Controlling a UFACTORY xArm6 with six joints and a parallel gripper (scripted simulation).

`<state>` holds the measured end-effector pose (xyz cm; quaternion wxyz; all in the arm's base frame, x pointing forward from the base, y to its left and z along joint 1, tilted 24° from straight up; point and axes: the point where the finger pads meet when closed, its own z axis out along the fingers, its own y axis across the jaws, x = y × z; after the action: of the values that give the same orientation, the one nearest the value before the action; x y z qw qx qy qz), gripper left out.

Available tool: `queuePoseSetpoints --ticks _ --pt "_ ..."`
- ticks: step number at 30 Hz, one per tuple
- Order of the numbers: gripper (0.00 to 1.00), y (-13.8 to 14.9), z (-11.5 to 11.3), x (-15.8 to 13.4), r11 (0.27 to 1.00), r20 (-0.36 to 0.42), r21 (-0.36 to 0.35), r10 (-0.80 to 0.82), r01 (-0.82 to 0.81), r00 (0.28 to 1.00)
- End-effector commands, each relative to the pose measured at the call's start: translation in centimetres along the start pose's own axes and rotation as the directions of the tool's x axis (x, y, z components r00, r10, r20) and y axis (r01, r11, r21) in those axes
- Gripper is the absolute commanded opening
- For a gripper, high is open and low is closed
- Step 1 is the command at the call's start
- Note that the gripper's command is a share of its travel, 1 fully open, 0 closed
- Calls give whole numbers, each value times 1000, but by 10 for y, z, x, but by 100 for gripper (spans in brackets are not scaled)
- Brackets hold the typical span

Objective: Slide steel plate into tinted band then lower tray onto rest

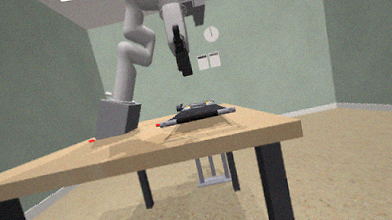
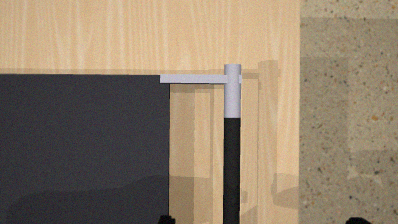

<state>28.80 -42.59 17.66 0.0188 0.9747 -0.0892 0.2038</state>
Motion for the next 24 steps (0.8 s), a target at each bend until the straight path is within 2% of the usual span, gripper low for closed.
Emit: queuePoseSetpoints --ticks 1,6,10,12,14,17,24 --pt "100 1 -1 1 1000 -2 -3 22 -22 1000" --pt "100 1 1 1 993 -3 -2 119 -119 993" --pt "100 1 3 1 966 -3 -2 259 -259 966" --pt "100 1 3 1 966 -3 -2 259 -259 966" --pt "100 1 4 1 937 -3 -1 349 -349 937" --pt "100 1 7 2 866 -4 -1 501 -501 866" --pt "100 1 15 2 608 -8 8 794 -794 608"
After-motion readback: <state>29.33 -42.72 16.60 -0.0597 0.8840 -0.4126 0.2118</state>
